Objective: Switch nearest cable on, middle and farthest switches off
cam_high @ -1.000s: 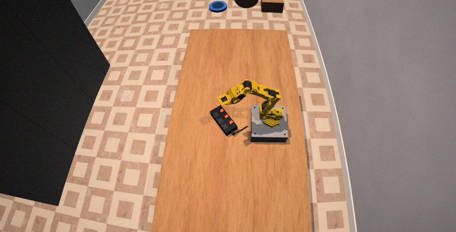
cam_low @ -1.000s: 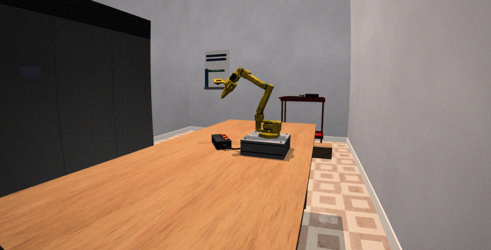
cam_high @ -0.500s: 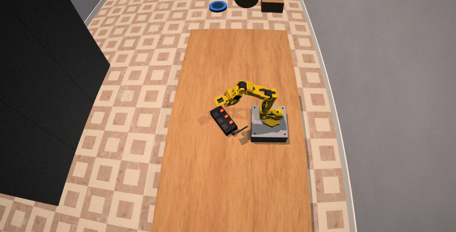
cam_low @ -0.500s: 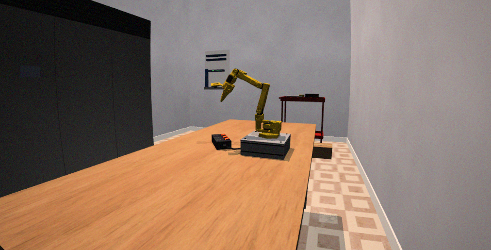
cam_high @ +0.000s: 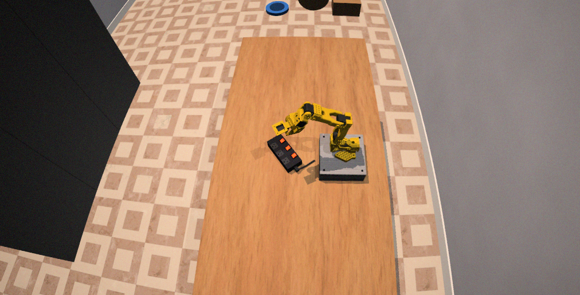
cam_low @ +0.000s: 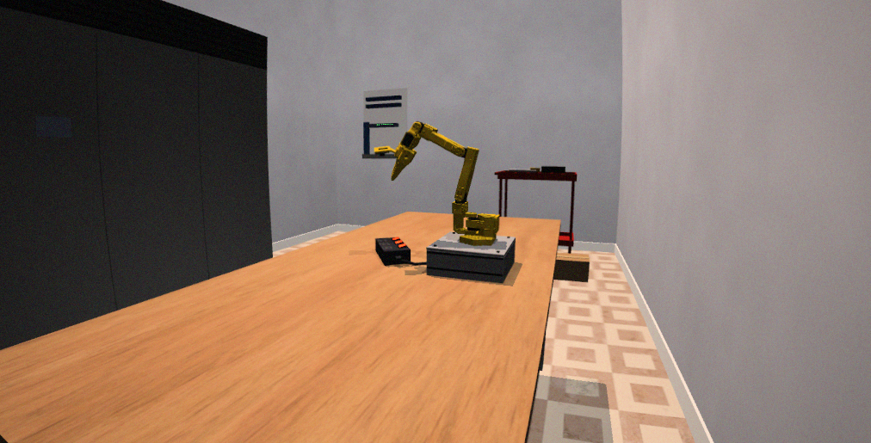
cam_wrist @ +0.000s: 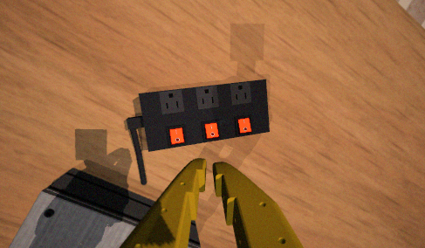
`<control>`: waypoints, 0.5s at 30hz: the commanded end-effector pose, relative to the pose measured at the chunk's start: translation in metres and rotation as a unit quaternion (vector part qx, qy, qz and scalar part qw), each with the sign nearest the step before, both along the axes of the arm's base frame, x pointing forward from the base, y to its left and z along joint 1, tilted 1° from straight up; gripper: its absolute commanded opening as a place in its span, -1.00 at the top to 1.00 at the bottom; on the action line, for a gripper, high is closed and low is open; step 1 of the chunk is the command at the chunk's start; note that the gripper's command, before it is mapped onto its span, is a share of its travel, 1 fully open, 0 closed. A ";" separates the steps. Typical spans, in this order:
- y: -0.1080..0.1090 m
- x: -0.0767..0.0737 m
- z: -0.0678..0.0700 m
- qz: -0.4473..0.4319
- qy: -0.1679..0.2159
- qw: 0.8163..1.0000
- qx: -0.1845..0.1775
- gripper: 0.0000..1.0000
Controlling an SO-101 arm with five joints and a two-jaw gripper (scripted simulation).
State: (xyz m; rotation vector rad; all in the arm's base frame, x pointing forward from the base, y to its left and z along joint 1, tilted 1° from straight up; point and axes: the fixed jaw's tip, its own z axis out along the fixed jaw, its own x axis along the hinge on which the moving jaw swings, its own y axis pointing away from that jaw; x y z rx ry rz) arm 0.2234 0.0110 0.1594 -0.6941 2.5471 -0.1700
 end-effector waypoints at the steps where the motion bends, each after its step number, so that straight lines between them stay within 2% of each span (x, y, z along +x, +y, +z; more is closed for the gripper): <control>1: 0.001 0.001 -0.005 -0.001 0.008 1.000 0.002 1.00; 5: -0.001 0.002 -0.013 -0.003 0.009 1.000 0.001 1.00; 10: -0.004 0.004 -0.030 -0.006 0.010 1.000 -0.001 1.00; 12: -0.004 0.004 -0.030 -0.006 0.010 1.000 -0.001 1.00; 15: -0.006 0.004 -0.041 -0.008 0.010 1.000 -0.002 1.00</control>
